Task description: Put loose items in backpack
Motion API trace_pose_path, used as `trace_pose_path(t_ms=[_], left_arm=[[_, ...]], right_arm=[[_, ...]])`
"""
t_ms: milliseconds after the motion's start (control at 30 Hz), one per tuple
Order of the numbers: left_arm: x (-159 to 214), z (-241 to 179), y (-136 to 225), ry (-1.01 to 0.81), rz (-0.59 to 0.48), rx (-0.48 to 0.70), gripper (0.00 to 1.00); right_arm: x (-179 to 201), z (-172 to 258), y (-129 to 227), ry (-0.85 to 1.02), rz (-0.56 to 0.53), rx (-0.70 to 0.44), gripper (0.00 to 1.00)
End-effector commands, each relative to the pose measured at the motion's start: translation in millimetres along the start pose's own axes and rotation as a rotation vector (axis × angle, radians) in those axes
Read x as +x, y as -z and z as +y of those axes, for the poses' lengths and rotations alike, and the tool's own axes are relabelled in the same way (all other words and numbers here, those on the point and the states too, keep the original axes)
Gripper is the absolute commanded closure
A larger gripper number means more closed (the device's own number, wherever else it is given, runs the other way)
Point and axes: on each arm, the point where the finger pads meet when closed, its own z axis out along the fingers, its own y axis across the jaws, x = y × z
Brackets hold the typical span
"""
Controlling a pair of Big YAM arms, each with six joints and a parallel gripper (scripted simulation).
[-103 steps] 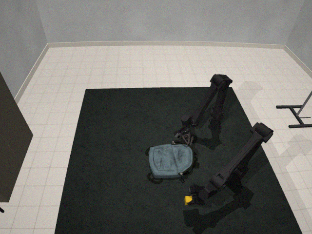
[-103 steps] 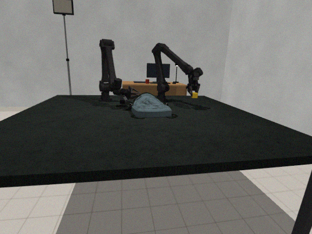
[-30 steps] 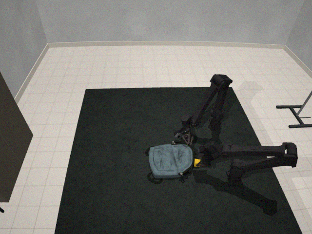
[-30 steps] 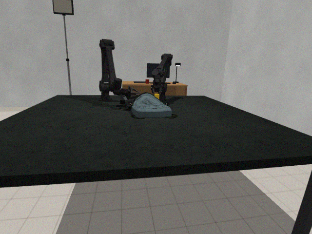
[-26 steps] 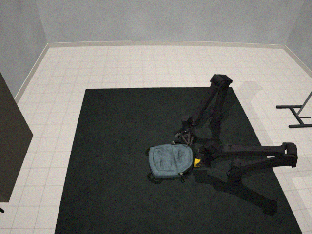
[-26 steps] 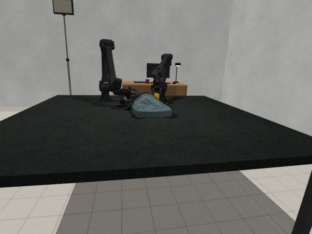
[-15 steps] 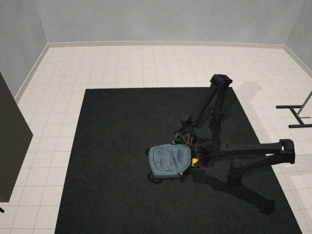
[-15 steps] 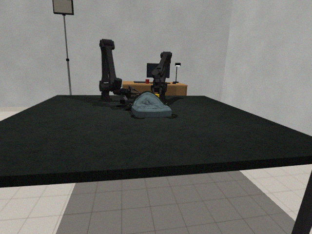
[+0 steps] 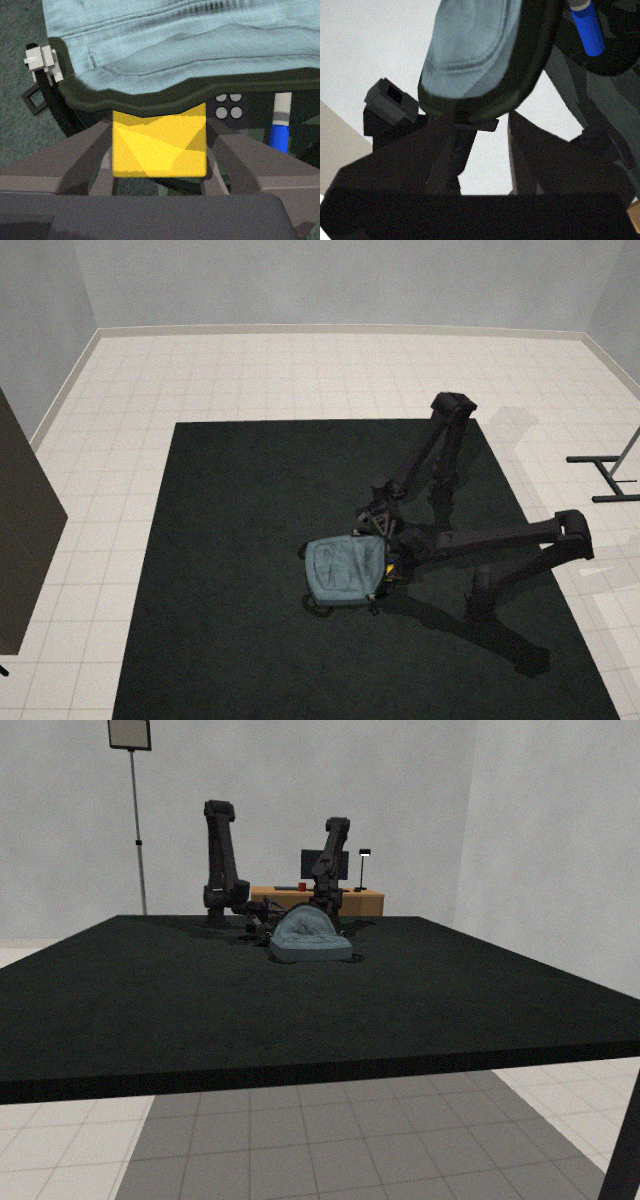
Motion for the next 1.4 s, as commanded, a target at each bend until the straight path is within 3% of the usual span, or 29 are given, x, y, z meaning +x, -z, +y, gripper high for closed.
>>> trace_pose_path(t_ms=[0,567,700,1367], left_arm=[[-55,-1,2,0.003,-0.101,0.002,0.66],[-73,0,-17,0.002,-0.100,0.001,0.66],[-34,5,-31,-0.005,-0.043,-0.008,0.66],[-28,5,-52,-0.006,-0.051,-0.006,0.66]], right_arm=[[-2,23,-7,0.053,0.014,-0.021,0.68],[-1,23,-7,0.053,0.014,-0.021,0.68],[-1,22,-7,0.052,0.014,-0.021,0.68],[0,21,-6,0.052,0.014,-0.021,0.68]])
